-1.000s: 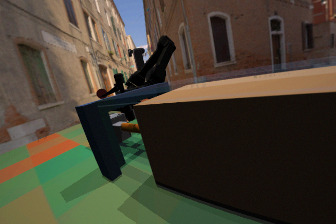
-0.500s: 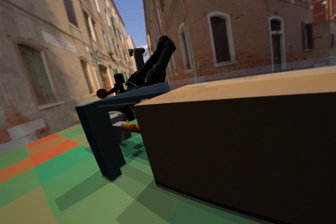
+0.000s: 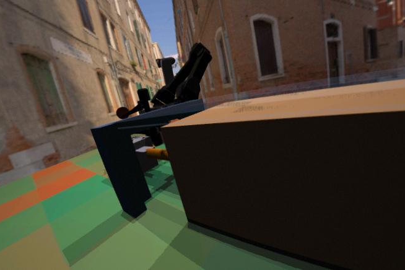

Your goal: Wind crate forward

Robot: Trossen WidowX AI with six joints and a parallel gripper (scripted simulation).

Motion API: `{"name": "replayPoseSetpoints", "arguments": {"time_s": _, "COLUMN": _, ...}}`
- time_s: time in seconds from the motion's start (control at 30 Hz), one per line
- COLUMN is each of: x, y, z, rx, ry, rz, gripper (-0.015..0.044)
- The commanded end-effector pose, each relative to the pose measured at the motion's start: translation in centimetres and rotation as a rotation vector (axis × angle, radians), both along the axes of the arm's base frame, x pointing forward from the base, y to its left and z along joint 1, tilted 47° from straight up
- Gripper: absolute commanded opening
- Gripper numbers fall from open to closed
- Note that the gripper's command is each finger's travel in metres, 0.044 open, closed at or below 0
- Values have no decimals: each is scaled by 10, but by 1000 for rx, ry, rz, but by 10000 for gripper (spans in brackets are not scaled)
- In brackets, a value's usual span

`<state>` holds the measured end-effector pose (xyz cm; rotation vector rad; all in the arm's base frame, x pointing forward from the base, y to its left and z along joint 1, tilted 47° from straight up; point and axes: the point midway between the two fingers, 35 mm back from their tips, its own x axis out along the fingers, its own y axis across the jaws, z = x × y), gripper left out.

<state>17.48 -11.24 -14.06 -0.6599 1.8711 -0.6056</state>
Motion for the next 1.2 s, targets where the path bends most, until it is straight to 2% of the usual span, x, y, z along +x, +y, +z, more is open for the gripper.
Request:
{"name": "replayPoseSetpoints", "arguments": {"time_s": 0.0, "x": 0, "y": -1, "z": 1, "rx": -7, "ry": 1, "rz": 3, "gripper": 240}}
{"name": "replayPoseSetpoints", "arguments": {"time_s": 1.17, "x": 1, "y": 2, "z": -3, "rx": 0, "ry": 0, "rz": 0, "gripper": 240}}
